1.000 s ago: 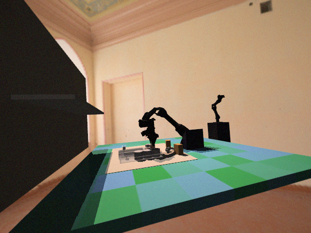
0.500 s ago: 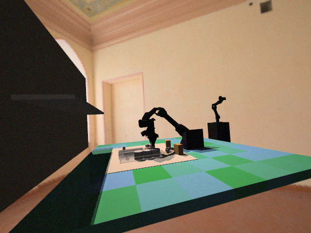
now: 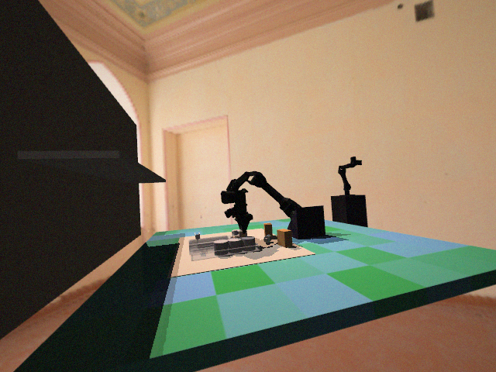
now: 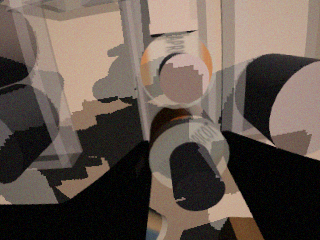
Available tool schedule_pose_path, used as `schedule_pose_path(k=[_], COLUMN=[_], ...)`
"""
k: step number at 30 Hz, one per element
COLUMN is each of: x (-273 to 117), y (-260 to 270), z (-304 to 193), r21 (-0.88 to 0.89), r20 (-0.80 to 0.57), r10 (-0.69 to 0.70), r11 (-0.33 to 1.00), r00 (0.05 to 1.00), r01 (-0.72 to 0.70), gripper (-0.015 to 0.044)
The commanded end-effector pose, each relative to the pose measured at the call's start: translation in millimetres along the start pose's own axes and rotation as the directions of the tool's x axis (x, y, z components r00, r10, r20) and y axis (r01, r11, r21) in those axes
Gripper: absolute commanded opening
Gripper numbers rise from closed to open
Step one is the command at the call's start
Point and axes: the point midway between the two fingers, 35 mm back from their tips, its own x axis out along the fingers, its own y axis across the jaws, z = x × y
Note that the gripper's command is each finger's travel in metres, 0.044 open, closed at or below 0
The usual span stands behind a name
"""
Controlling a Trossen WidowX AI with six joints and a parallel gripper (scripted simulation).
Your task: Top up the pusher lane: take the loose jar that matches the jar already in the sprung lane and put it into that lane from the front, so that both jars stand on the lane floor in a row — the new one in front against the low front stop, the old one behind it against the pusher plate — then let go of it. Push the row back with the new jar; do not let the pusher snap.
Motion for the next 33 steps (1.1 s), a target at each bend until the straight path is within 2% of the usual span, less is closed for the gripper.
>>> schedule_pose_path(k=[1,33], x=[-1.2,-1.3], y=[-0.9,-0.9], z=[5.2,8.2], r21=[0.011,0.011], r20=[0.019,0.019], r10=[-0.008,-0.008], r11=[1.0,1.0], r00=[1.0,1.0], r01=[0.007,0.007], gripper=[0.0,0.0])
